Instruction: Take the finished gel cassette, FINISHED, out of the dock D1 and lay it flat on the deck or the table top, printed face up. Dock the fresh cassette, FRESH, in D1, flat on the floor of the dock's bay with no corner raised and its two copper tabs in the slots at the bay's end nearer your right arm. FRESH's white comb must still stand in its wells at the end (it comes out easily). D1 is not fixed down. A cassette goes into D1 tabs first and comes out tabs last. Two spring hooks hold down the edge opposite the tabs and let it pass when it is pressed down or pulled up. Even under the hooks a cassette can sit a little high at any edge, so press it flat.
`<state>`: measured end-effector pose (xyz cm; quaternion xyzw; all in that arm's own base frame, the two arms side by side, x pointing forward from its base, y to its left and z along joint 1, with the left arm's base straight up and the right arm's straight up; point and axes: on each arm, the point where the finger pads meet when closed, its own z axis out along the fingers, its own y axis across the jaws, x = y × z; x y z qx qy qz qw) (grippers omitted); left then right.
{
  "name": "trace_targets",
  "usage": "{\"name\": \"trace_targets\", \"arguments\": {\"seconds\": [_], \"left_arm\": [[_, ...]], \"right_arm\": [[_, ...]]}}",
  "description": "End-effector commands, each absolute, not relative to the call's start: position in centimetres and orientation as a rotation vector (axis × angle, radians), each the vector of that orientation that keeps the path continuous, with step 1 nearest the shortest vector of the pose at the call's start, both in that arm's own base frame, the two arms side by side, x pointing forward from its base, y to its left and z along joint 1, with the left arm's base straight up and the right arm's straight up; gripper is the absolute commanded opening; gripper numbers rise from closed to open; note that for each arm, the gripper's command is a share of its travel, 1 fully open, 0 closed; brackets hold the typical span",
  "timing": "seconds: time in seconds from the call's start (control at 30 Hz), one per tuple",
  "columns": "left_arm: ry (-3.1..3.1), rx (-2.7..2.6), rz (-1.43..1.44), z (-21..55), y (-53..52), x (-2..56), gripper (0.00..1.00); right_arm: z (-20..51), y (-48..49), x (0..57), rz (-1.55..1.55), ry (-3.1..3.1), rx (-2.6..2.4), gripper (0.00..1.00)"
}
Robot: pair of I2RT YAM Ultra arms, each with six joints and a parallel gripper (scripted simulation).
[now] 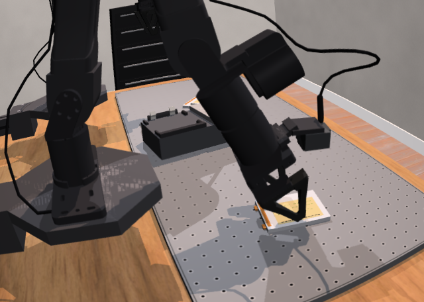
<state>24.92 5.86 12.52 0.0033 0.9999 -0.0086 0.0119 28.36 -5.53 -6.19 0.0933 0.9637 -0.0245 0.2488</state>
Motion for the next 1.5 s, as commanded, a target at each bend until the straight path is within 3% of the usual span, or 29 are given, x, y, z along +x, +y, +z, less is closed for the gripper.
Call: {"name": "trace_targets", "arguments": {"seconds": [0.0, 1.47], "left_arm": [[3.093, 0.008, -0.029, 13.2, 5.8, 24.7, 1.00], [3.093, 0.008, -0.029, 13.2, 5.8, 24.7, 1.00]], "right_arm": [[-4.9, -5.7, 29.3, -0.072, 2.578, 0.250, 0.98], [-4.3, -6.0, 30.7, -0.076, 2.546, 0.247, 0.98]]}}
